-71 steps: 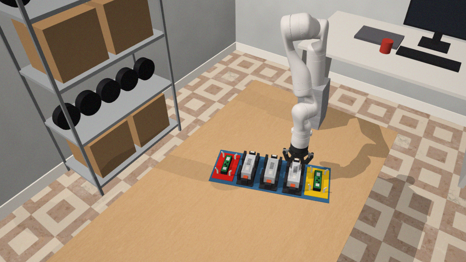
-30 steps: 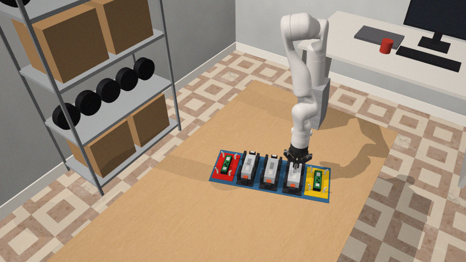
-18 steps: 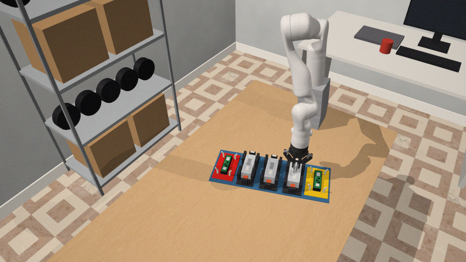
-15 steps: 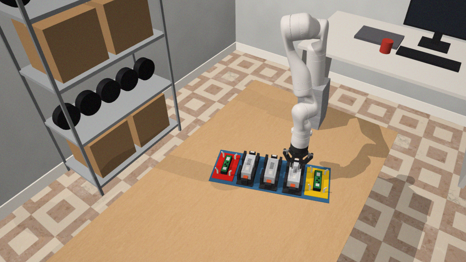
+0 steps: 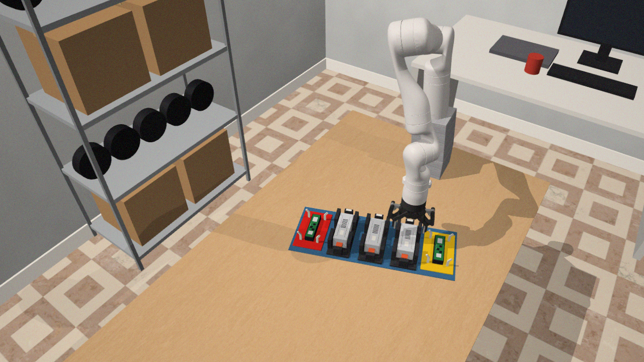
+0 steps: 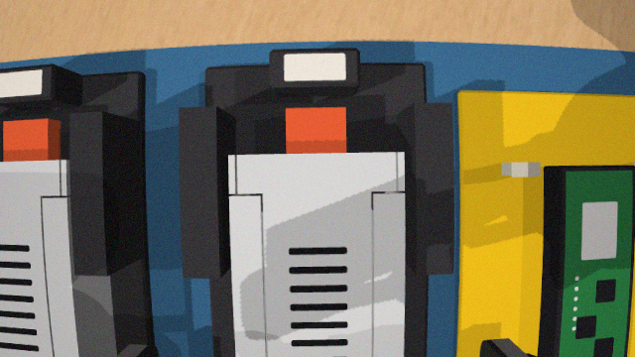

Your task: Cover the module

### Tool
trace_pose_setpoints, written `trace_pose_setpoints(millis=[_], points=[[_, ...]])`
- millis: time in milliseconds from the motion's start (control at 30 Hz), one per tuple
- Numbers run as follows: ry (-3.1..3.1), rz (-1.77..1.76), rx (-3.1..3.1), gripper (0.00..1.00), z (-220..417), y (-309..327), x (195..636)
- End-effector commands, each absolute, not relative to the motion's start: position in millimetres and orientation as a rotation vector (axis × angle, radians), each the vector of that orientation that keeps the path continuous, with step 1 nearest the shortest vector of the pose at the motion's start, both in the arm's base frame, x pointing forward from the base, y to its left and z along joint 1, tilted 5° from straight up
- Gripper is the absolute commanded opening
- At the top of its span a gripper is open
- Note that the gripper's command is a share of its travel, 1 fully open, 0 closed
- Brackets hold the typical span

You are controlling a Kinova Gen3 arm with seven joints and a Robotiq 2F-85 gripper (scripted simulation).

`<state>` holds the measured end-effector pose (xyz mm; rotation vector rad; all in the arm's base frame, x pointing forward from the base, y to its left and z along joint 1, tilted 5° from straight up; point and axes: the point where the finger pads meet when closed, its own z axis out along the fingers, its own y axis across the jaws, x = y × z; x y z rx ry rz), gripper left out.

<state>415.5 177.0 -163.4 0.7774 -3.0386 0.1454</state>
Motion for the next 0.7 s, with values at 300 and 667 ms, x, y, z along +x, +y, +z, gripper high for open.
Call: trace_pose_setpoints(millis=[300, 667], points=[[-3.04, 0.145, 0.778, 1.0, -162.6, 177.5, 416.2], [-3.04, 0.145, 0.778, 1.0, -170.5, 176.8, 416.4]])
